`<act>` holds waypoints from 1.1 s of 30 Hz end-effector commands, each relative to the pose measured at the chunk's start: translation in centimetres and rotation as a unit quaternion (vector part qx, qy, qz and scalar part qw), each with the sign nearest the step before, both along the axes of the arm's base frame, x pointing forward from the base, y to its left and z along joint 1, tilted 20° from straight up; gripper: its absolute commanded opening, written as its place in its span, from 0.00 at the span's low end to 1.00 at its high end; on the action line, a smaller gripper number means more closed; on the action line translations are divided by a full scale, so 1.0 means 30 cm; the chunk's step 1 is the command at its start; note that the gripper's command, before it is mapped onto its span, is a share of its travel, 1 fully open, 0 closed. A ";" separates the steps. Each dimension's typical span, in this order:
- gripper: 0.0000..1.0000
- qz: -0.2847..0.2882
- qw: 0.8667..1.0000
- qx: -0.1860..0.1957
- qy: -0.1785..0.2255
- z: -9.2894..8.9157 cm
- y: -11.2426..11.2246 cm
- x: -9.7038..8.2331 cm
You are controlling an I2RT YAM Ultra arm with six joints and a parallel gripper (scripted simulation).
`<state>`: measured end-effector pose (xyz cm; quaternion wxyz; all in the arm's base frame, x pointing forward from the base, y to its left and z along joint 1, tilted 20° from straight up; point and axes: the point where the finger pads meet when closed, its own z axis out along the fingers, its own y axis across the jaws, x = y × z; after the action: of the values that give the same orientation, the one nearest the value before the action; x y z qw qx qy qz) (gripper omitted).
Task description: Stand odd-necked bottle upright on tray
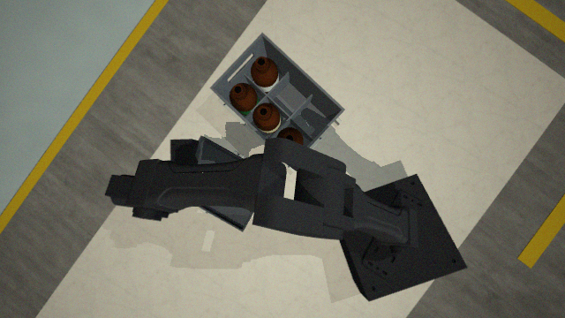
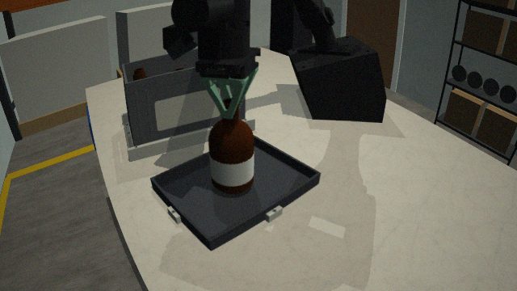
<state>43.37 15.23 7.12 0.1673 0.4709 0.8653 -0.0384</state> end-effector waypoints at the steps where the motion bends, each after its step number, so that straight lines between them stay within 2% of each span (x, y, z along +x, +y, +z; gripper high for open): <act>1: 0.00 0.007 0.999 0.010 -0.033 0.091 0.025 0.022; 18: 0.00 0.007 0.999 0.010 -0.033 0.091 0.025 0.022; 19: 1.00 0.007 0.999 0.010 -0.033 0.091 0.025 0.022; 33: 1.00 0.007 0.999 0.010 -0.033 0.091 0.025 0.022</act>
<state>43.38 15.25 7.16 0.1677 0.4708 0.8653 -0.0379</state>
